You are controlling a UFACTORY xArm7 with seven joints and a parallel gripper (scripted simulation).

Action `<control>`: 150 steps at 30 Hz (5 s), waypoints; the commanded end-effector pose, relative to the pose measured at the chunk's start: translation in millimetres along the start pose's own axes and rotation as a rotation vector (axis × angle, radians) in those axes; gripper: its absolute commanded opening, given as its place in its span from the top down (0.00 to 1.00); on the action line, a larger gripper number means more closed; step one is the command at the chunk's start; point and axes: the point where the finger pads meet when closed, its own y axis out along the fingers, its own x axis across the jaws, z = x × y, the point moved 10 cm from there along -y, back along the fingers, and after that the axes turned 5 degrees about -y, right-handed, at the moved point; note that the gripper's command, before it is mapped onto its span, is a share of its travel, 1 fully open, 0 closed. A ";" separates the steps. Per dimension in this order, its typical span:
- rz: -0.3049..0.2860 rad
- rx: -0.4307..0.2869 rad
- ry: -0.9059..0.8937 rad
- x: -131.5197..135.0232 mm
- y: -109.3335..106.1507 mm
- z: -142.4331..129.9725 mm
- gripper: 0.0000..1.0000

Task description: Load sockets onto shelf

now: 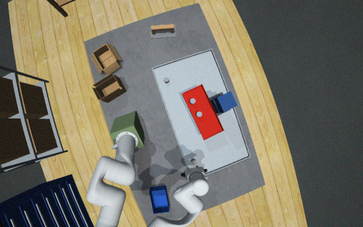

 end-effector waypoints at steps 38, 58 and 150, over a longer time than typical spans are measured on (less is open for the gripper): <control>0.014 -0.003 -0.068 47.1 -101.1 5.9 0.53; 0.025 0.035 -0.684 31.7 -116.0 -27.7 0.53; 0.010 0.020 -3.424 13.1 -101.2 -226.0 0.53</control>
